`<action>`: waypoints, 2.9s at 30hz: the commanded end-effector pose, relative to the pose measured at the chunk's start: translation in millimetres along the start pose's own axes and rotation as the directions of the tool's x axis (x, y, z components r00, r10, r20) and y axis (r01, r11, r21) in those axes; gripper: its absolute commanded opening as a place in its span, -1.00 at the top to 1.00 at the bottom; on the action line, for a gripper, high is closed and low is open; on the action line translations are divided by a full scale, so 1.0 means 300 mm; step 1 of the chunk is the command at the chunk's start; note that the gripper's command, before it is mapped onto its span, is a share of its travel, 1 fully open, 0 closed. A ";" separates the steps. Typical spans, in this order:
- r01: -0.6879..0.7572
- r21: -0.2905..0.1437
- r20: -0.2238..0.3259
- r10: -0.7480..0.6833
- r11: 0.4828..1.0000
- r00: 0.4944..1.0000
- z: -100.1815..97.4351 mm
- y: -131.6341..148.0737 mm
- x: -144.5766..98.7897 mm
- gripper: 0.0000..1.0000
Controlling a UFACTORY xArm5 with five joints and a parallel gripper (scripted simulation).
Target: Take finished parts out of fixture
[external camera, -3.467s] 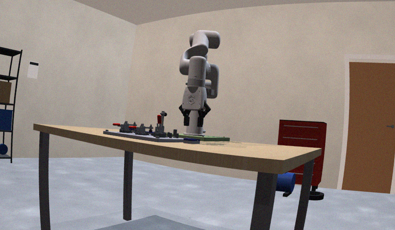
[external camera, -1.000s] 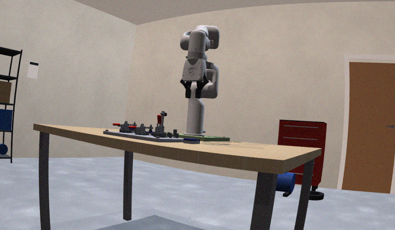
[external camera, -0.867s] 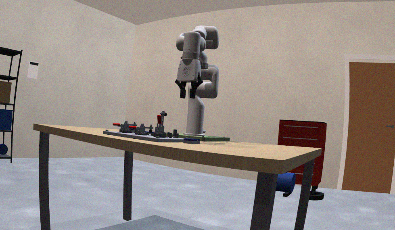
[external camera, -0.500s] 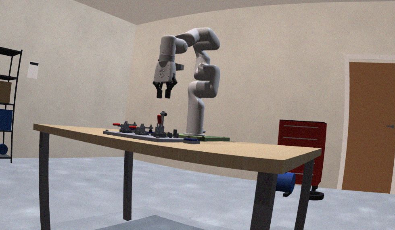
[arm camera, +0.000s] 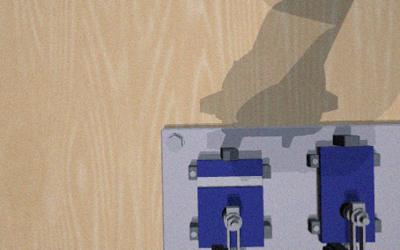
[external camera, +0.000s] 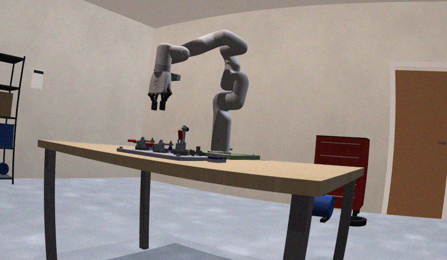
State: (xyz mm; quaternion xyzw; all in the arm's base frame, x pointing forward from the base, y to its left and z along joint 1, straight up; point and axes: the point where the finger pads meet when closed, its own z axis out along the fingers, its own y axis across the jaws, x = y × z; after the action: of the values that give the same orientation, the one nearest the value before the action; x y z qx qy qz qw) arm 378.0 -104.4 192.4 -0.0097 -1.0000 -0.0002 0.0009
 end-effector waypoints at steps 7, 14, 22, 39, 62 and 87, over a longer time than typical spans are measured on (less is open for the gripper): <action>0.003 0.001 0.003 -0.003 1.000 1.000 -0.005 -0.018 -0.008 0.03; 0.003 0.001 0.003 -0.003 1.000 1.000 -0.005 -0.019 -0.007 0.03; 0.003 0.001 0.003 -0.003 1.000 1.000 0.016 -0.019 -0.008 0.03; 0.003 0.001 0.003 -0.003 1.000 1.000 0.192 -0.020 -0.008 0.03; 0.003 0.001 0.003 -0.003 1.000 1.000 0.194 -0.019 -0.249 0.03; 0.003 0.001 0.003 -0.003 1.000 1.000 0.195 -0.018 -0.462 0.03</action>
State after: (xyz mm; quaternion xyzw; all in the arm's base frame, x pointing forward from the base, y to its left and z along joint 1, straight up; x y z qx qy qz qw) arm 514.7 -112.3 131.8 -0.0083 -1.0000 -0.0004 0.0018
